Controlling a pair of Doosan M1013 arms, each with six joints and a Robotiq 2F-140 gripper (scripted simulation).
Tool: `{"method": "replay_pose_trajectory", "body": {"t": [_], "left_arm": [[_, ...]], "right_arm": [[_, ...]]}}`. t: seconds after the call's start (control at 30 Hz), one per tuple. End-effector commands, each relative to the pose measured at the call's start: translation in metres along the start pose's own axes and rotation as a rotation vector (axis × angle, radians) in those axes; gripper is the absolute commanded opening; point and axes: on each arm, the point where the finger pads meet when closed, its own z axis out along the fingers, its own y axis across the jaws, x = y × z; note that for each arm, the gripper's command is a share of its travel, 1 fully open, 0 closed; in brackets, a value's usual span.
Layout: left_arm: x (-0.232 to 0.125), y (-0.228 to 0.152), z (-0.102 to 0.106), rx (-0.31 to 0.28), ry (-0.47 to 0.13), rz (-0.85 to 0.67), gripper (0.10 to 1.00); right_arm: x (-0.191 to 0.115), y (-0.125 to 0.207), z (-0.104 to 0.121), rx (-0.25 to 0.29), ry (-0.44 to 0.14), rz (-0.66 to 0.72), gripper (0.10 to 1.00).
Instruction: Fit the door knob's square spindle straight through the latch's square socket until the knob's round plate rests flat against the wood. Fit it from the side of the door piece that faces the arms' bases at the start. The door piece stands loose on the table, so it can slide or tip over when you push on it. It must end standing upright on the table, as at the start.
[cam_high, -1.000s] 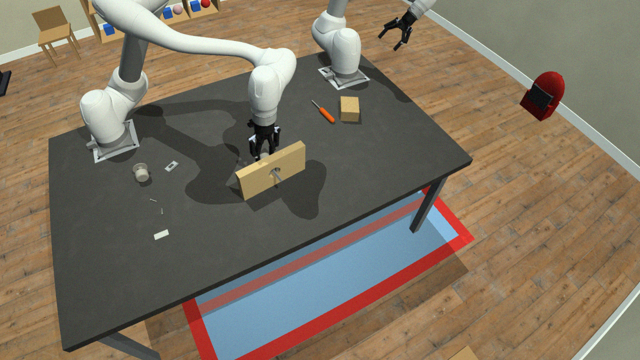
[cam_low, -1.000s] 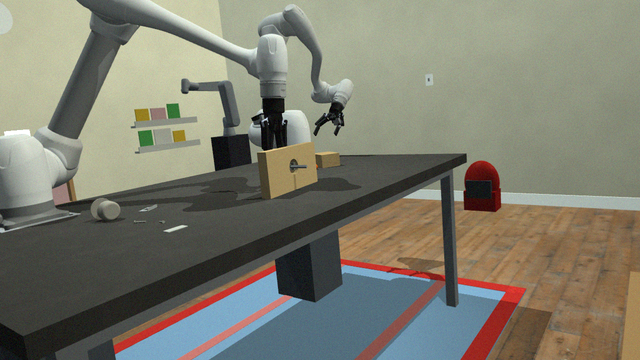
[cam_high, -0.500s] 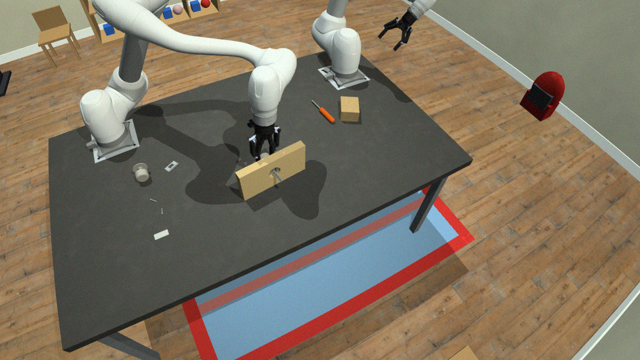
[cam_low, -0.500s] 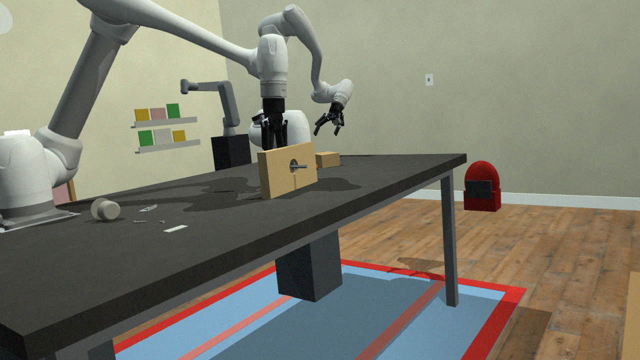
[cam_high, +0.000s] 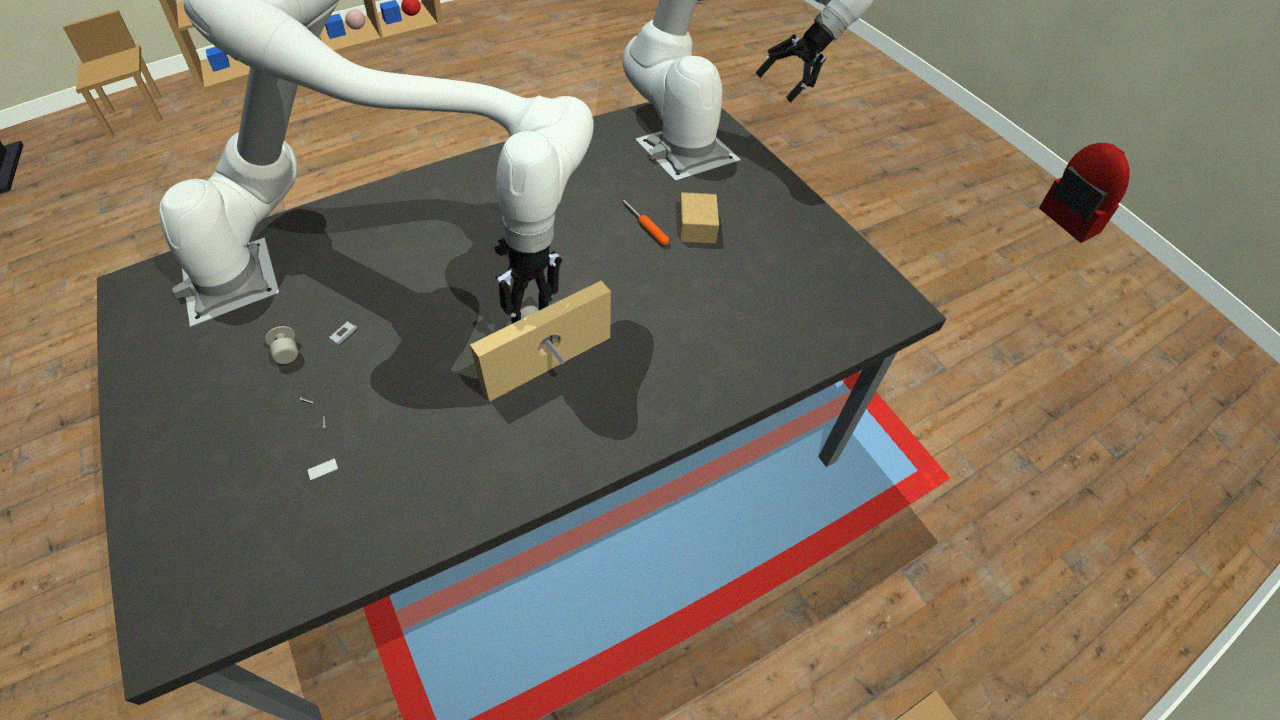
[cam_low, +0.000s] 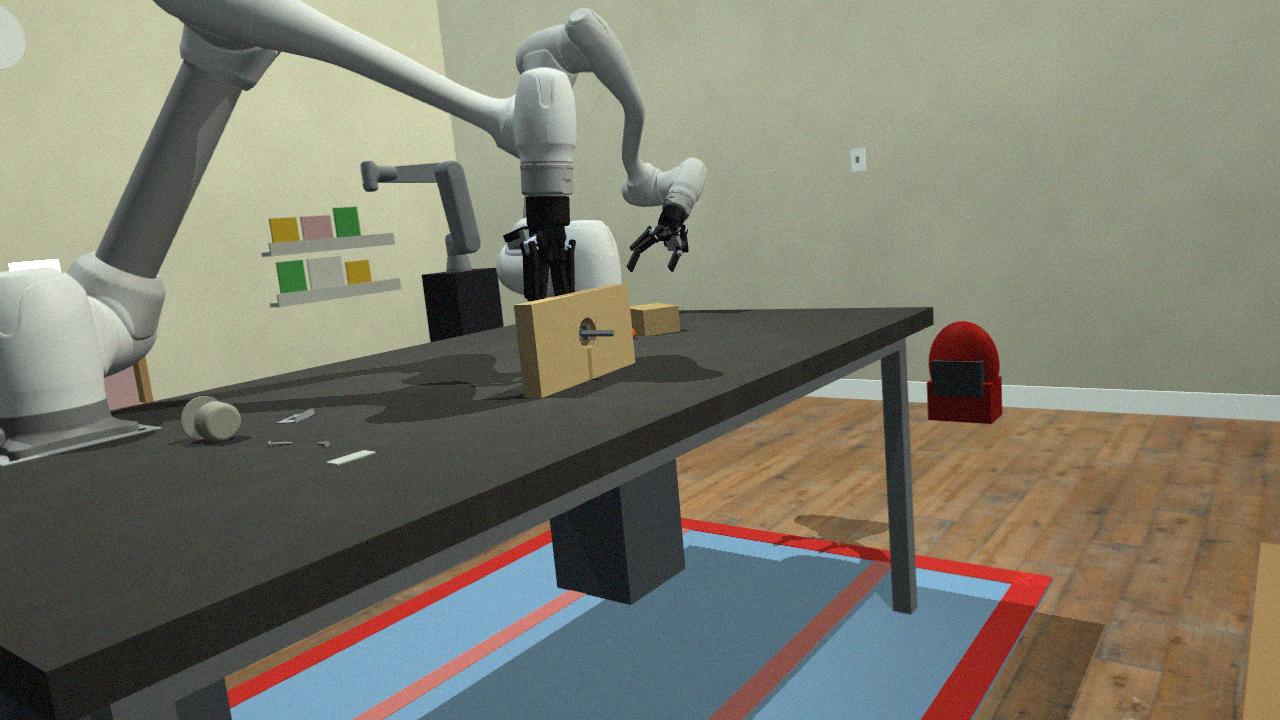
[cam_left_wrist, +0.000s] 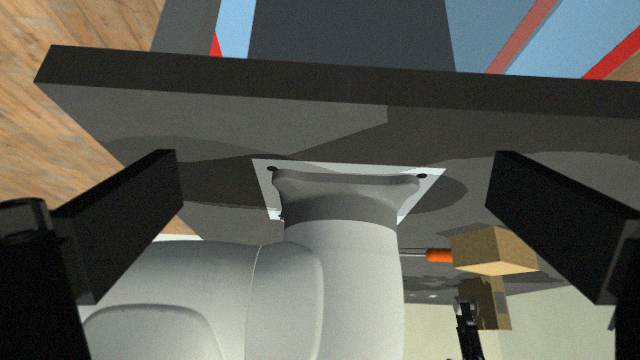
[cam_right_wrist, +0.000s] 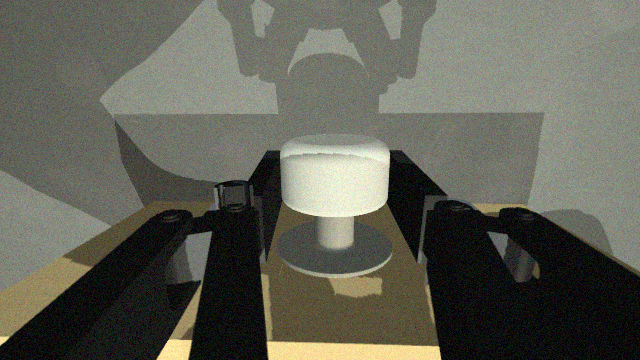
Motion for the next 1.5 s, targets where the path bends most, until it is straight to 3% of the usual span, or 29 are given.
{"method": "replay_pose_trajectory", "body": {"t": [0.0,0.73,0.77,1.47], "left_arm": [[0.0,-0.0001,-0.0005,0.0,0.001,0.0,1.0],[0.0,-0.0001,-0.0005,0.0,0.001,0.0,1.0],[0.0,-0.0001,-0.0005,0.0,0.001,0.0,1.0],[0.0,-0.0001,-0.0005,0.0,0.001,0.0,1.0]], "right_arm": [[-0.0002,0.0003,-0.0011,-0.001,-0.001,0.0,0.418],[-0.0016,0.0003,-0.0012,-0.001,-0.001,0.0,0.418],[-0.0016,0.0003,-0.0012,-0.001,-0.001,0.0,0.567],[-0.0016,0.0003,-0.0012,-0.001,-0.001,0.0,0.567]]}}
